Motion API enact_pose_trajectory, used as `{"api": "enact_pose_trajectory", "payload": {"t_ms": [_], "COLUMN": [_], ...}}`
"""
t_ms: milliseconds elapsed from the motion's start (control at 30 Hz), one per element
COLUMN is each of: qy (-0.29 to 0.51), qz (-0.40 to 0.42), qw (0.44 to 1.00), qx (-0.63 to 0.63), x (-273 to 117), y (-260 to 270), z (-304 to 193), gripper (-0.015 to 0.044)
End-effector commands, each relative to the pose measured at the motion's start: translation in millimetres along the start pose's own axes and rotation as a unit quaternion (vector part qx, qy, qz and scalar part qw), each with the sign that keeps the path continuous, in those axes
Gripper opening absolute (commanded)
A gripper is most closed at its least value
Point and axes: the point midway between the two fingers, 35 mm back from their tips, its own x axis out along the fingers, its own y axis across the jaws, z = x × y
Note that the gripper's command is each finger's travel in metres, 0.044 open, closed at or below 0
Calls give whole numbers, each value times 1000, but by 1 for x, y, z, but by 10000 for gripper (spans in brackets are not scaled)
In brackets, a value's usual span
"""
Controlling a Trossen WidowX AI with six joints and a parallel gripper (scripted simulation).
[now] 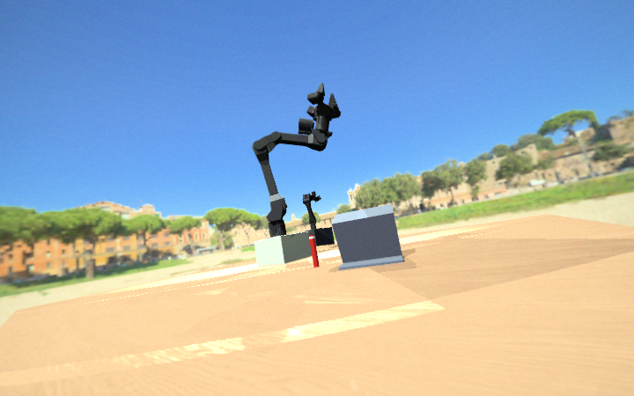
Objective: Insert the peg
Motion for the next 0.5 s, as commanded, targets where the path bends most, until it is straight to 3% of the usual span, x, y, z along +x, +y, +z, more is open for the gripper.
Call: {"api": "enact_pose_trajectory", "payload": {"t_ms": [0,467], "qy": [1,122], "qz": [1,63], "qw": [1000,986], "qx": [-1,-89], "x": [0,-12], "y": [0,-6], "z": [-1,-84], "gripper": [426,440]}}
